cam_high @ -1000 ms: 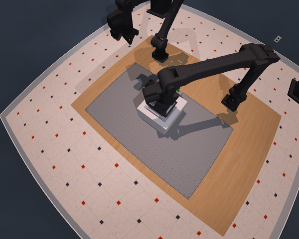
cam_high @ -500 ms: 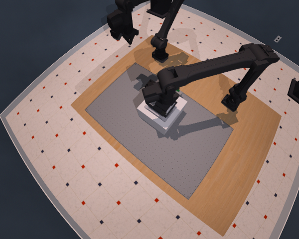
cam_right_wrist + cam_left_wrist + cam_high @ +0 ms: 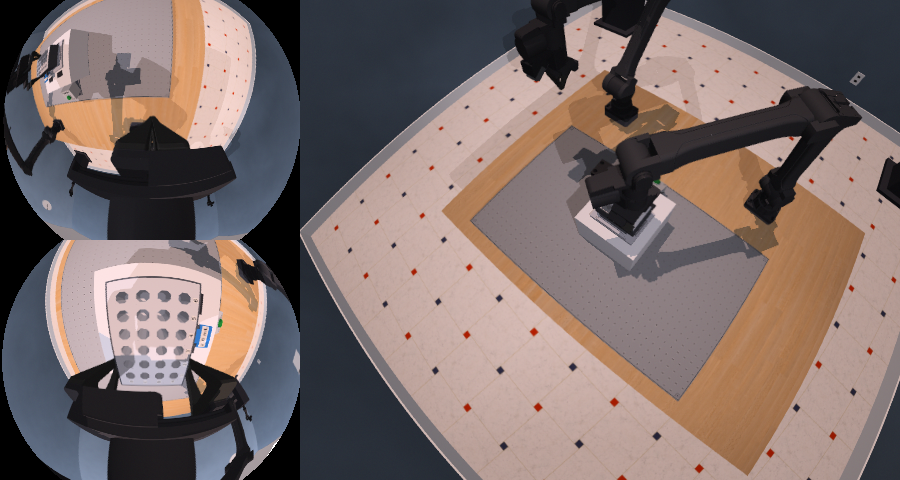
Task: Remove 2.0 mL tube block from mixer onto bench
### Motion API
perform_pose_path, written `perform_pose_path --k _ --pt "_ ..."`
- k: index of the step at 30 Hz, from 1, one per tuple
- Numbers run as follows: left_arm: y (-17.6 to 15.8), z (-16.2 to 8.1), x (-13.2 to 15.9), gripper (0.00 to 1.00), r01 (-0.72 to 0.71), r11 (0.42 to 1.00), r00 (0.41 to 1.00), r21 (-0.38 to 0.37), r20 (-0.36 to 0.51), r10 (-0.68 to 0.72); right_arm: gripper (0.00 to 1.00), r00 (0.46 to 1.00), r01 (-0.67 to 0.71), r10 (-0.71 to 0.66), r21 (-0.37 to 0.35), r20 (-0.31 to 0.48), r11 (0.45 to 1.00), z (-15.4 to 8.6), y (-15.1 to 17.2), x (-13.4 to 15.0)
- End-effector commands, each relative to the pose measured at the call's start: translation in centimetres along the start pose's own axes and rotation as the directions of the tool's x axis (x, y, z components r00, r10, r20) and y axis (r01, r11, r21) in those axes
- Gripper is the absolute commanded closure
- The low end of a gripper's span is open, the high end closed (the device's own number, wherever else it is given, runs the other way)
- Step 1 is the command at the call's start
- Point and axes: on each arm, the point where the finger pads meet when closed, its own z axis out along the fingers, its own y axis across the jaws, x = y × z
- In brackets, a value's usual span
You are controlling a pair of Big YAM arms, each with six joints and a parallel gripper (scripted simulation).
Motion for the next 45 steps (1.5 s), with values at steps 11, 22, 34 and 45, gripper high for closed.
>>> perform_pose_path --k 11,22,34,45 --pt "-0.6 -6.4 -1.6 1.0 -0.013 0.995 0.997 -0.098 0.07 0.02 1.0 0.999 0.013 -0.013 0.003 0.031 1.0 -1.2 -0.1 -0.6" --pt "1.1 -6.8 -0.6 1.0 0.02 0.993 0.996 -0.115 0.092 -0.01 1.0 0.999 0.013 -0.013 0.003 0.033 1.0 -1.3 -0.1 -0.6" --pt "0.6 -8.0 -1.0 1.0 0.013 0.991 0.995 -0.137 0.1 0.001 1.0 0.999 0.013 -0.013 0.003 0.035 1.0 -1.3 -0.1 -0.6" --pt "0.0 -7.2 -2.2 1.0 -0.01 0.99 0.996 -0.141 0.091 0.023 1.0 0.999 0.013 -0.013 0.004 0.037 1.0 -1.4 -0.1 -0.7"
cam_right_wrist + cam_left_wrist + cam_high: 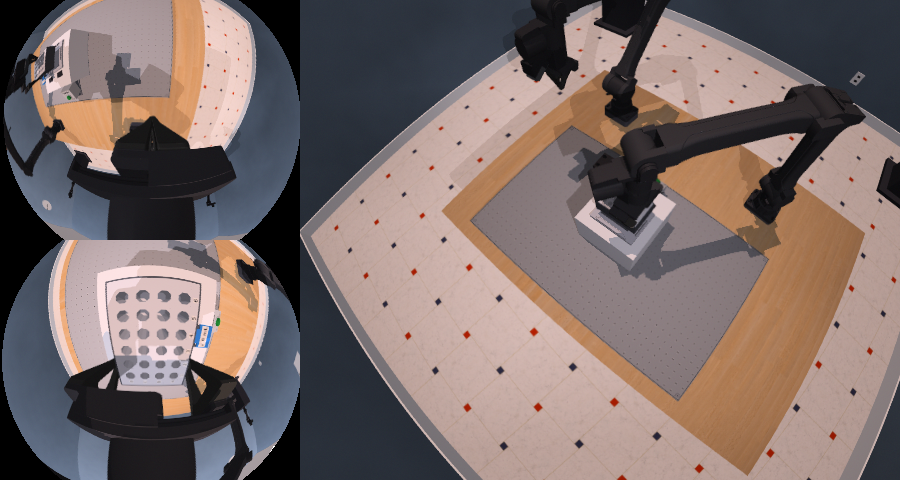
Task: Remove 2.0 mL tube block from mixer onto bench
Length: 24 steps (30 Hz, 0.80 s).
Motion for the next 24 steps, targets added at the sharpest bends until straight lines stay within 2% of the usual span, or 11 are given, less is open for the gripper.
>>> perform_pose_path --k 1,13,19,24 --pt "0.7 -5.7 -2.3 1.0 -0.012 0.993 0.996 -0.114 0.088 0.022 1.0 0.999 0.013 -0.013 0.004 0.037 1.0 -1.4 -0.1 -0.7" --pt "1.4 -3.1 -0.4 1.0 0.022 0.997 0.998 -0.073 0.062 -0.018 1.0 0.999 0.013 -0.013 0.004 0.039 1.0 -1.4 -0.1 -0.7" --pt "1.1 -3.0 0.1 1.0 0.026 0.997 0.998 -0.07 0.058 -0.022 1.0 0.999 0.013 -0.013 0.004 0.04 1.0 -1.5 -0.1 -0.7" --pt "0.9 -4.2 -0.7 1.0 0.013 0.996 0.997 -0.092 0.071 -0.006 1.0 0.999 0.013 -0.013 0.004 0.041 1.0 -1.5 -0.1 -0.8"
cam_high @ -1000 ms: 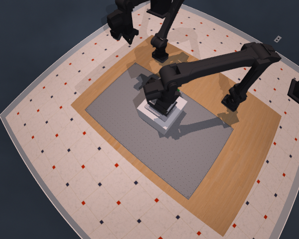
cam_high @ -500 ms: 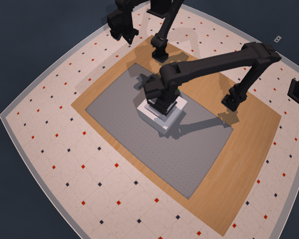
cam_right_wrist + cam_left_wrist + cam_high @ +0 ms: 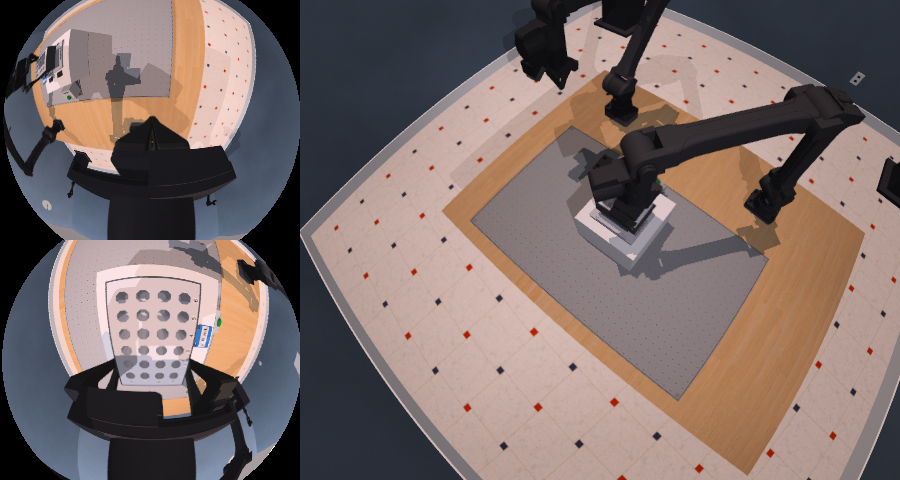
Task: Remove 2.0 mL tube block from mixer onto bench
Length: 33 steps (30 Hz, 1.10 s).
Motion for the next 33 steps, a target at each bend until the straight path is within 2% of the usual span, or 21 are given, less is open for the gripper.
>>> perform_pose_path --k 1,14,21,27,33 --pt "0.8 -4.8 -0.9 1.0 0.007 0.996 0.997 -0.094 0.078 0.0 1.0 0.999 0.013 -0.013 0.004 0.041 1.0 -1.5 -0.1 -0.8" --pt "0.0 -5.3 -1.4 1.0 -0.009 0.995 0.997 -0.103 0.079 0.018 1.0 0.999 0.012 -0.013 0.004 0.043 1.0 -1.6 -0.1 -0.8" --pt "-0.7 -4.5 -1.2 1.0 -0.014 0.996 0.997 -0.087 0.072 0.02 1.0 0.999 0.012 -0.013 0.005 0.044 1.0 -1.6 -0.1 -0.8" --pt "0.6 -5.7 -0.8 1.0 0.009 0.993 0.996 -0.119 0.09 0.002 1.0 0.999 0.012 -0.013 0.005 0.045 1.0 -1.6 -0.1 -0.8" --pt "1.4 -5.5 -0.7 1.0 0.021 0.993 0.995 -0.116 0.097 -0.01 1.0 0.999 0.012 -0.013 0.005 0.046 1.0 -1.7 -0.1 -0.9"
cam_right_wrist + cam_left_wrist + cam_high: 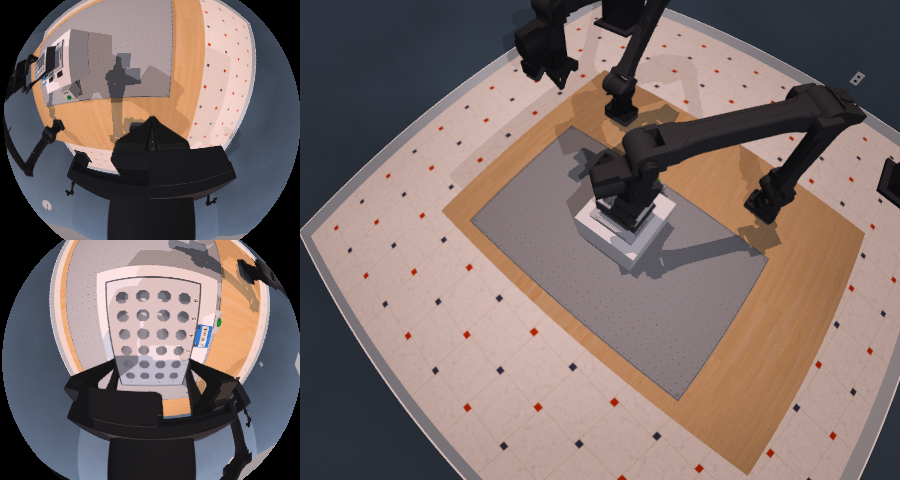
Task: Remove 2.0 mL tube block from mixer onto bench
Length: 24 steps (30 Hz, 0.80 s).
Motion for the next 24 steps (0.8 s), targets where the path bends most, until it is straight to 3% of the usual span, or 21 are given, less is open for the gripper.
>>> perform_pose_path --k 1,21,24 --pt "1.9 -5.3 -0.7 1.0 0.026 0.994 0.995 -0.105 0.094 -0.016 1.0 0.999 0.012 -0.013 0.005 0.046 1.0 -1.7 -0.1 -0.9" --pt "0.0 -3.9 -0.8 1.0 -0.001 0.996 0.998 -0.092 0.063 0.007 1.0 0.999 0.012 -0.012 0.007 0.049 1.0 -1.8 -0.2 -0.9" --pt "0.1 -4.7 -1.2 1.0 -0.003 0.994 0.997 -0.108 0.075 0.011 1.0 0.999 0.012 -0.012 0.007 0.05 1.0 -1.8 -0.2 -0.9"
